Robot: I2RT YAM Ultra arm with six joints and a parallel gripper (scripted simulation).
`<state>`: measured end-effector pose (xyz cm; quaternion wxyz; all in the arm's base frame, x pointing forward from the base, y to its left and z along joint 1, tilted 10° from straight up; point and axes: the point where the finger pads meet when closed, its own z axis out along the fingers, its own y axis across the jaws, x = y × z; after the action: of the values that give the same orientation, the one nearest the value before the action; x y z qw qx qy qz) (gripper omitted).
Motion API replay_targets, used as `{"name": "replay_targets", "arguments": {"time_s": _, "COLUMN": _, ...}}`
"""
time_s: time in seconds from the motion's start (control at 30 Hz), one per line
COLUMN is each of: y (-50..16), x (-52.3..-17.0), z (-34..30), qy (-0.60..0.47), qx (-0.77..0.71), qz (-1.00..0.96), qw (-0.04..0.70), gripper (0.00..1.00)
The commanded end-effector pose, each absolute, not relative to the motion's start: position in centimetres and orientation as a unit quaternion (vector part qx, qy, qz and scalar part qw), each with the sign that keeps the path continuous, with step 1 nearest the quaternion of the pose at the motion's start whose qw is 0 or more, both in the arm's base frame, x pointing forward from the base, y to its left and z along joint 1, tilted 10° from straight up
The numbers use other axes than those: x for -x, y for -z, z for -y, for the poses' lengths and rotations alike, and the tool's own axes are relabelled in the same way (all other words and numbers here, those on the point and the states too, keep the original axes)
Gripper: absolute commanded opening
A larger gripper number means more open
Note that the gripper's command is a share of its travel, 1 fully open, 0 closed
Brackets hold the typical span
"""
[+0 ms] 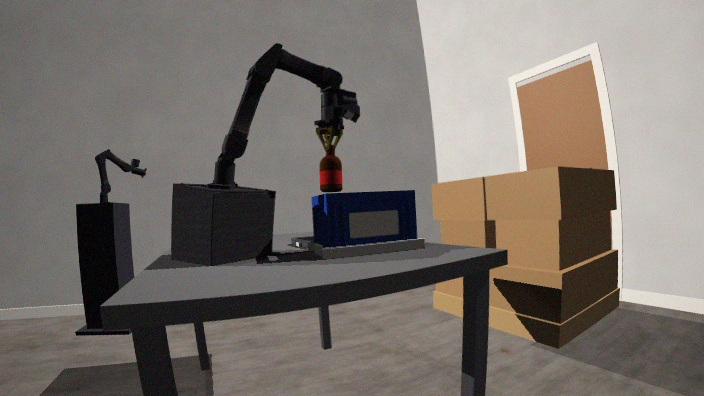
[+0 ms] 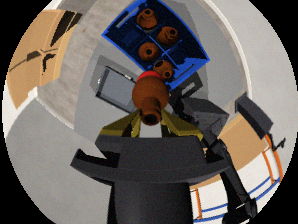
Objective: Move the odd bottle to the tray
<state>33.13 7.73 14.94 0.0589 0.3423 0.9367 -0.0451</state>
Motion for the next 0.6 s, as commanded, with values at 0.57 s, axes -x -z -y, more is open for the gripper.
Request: {"name": "replay_targets", "arguments": {"time_s": 0.57, "y": -17.1, "x": -34.2, "z": -13.4, "qy": 0.024, "qx": -0.35, "qz": -0.932, "qw": 0.092, "gripper": 0.0}}
